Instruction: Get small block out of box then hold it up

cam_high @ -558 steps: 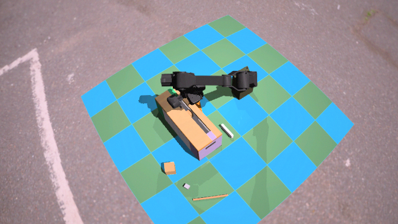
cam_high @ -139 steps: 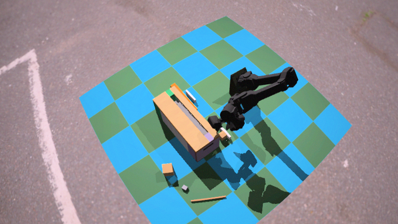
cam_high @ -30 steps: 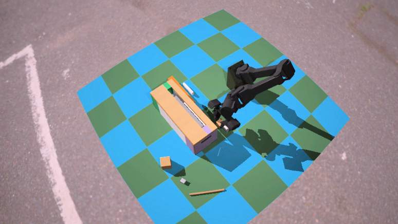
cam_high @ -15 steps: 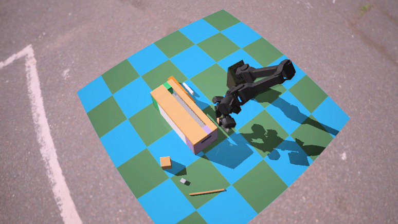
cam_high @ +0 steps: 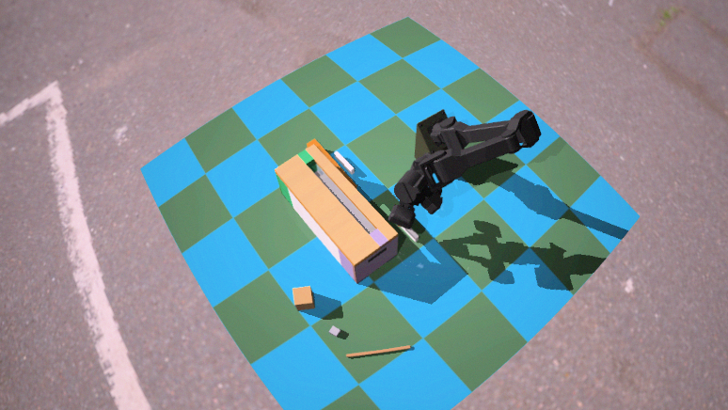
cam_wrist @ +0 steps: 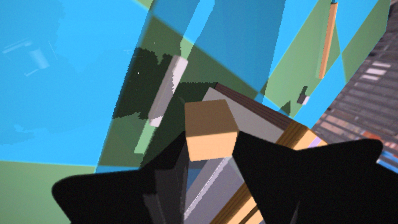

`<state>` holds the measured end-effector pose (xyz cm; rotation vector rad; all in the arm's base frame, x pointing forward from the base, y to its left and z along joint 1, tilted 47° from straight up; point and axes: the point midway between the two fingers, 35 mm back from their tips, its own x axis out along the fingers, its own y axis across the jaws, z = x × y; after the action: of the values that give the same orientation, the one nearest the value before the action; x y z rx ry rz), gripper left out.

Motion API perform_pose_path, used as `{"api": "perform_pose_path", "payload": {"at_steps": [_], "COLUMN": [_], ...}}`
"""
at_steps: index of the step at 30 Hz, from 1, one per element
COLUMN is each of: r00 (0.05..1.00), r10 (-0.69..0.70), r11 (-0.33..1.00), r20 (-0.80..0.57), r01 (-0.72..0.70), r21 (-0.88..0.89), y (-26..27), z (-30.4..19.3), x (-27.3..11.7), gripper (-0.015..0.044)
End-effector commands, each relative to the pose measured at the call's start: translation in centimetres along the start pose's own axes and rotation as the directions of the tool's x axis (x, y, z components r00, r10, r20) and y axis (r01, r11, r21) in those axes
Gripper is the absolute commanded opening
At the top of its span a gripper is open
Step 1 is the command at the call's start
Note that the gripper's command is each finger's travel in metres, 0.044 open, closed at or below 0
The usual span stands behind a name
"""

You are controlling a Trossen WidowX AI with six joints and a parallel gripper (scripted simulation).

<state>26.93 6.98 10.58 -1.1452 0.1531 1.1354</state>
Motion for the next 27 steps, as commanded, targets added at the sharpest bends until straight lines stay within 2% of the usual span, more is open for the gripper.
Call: {"api": "perform_pose_path", "payload": {"at_steps": [1, 7, 13, 20, 27], "r00": [1.000, 1.000, 1.000, 0.999, 0.999], "r10": [0.004, 0.009, 0.012, 0.013, 0.012], "r11": [0.980, 0.901, 0.766, 0.548, 0.283], "r20": [0.009, 0.018, 0.027, 0.038, 0.050], "r01": [-0.006, -0.016, -0.026, -0.039, -0.051], "r21": [0.198, 0.433, 0.643, 0.836, 0.958], "y": [0.2, 0.4, 0.6, 0.8, 1.0], "z": [-0.1, -0.3, -0.5, -0.6, -0.8], "x": [-0.4, -0.8, -1.2, -1.8, -2.3], "gripper": [0.0000, 0.0000, 0.0000, 0.0000, 0.0000]}}
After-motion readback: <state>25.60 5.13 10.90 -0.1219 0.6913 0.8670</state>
